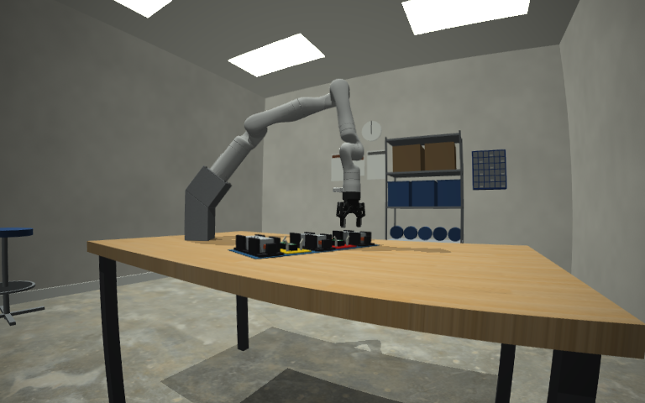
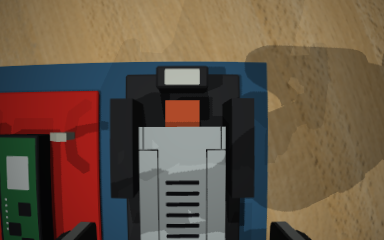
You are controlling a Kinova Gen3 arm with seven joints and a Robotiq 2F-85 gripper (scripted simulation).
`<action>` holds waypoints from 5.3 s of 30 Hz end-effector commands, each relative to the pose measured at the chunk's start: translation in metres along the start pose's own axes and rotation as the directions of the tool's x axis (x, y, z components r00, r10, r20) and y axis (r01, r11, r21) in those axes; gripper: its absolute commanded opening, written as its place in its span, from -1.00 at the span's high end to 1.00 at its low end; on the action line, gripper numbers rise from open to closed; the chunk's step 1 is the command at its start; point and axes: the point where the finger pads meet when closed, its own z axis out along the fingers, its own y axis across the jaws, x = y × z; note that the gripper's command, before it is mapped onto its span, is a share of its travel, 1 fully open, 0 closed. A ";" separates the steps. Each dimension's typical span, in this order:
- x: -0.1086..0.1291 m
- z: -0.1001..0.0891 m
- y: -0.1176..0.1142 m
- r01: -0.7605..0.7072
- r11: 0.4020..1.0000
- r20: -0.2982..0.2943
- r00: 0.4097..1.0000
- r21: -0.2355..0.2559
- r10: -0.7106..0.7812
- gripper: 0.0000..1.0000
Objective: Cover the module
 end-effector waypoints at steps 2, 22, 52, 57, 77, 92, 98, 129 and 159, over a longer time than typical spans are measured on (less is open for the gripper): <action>-0.004 0.001 0.000 0.005 1.000 0.008 1.000 -0.002 -0.005 -1.00; -0.002 0.002 0.000 -0.001 1.000 0.003 1.000 -0.001 0.001 -1.00; -0.004 0.011 0.000 0.005 1.000 0.008 1.000 -0.002 -0.005 -1.00; -0.002 0.013 0.000 -0.001 1.000 0.004 1.000 -0.001 0.001 -1.00; -0.003 0.020 0.000 0.001 1.000 0.006 1.000 -0.002 -0.001 -1.00; -0.003 0.024 0.000 -0.001 1.000 0.004 1.000 -0.001 0.001 -1.00; -0.004 0.031 0.000 0.005 1.000 0.008 1.000 -0.002 -0.005 -1.00; -0.004 0.037 0.000 0.001 1.000 0.006 1.000 -0.002 -0.001 -1.00; -0.003 0.041 0.000 -0.007 1.000 0.004 1.000 -0.002 0.007 -0.39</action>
